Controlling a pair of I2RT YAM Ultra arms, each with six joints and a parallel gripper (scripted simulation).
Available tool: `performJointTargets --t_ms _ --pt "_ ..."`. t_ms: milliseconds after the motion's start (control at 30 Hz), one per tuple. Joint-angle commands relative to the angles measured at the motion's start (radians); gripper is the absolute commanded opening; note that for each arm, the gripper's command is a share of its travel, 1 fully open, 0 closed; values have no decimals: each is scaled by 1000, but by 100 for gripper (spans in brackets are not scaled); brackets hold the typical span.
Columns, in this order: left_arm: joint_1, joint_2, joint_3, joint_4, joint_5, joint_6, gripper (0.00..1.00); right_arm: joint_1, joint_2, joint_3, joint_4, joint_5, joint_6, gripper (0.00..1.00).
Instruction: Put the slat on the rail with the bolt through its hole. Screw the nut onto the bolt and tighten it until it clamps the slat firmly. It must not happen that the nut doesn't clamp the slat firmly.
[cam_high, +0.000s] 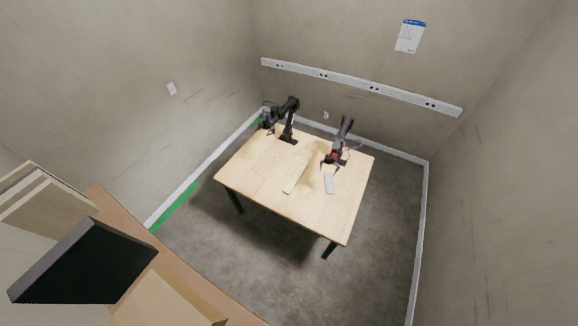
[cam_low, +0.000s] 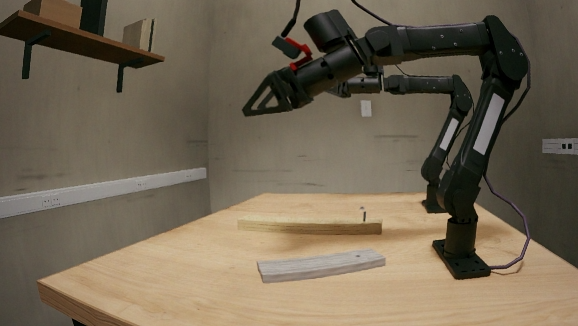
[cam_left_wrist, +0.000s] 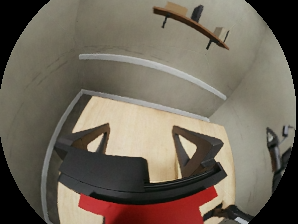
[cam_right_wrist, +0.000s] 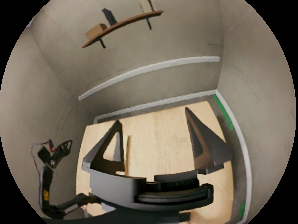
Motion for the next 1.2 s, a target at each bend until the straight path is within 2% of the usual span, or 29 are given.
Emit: performJointTargets --t_ms 0,1167 --pt "-10 15 -16 -60 10 -23 100 3 -4 17 4 3 1 100" --pt "-47 82 -117 -444 12 -208 100 3 -4 17 4 3 1 100"
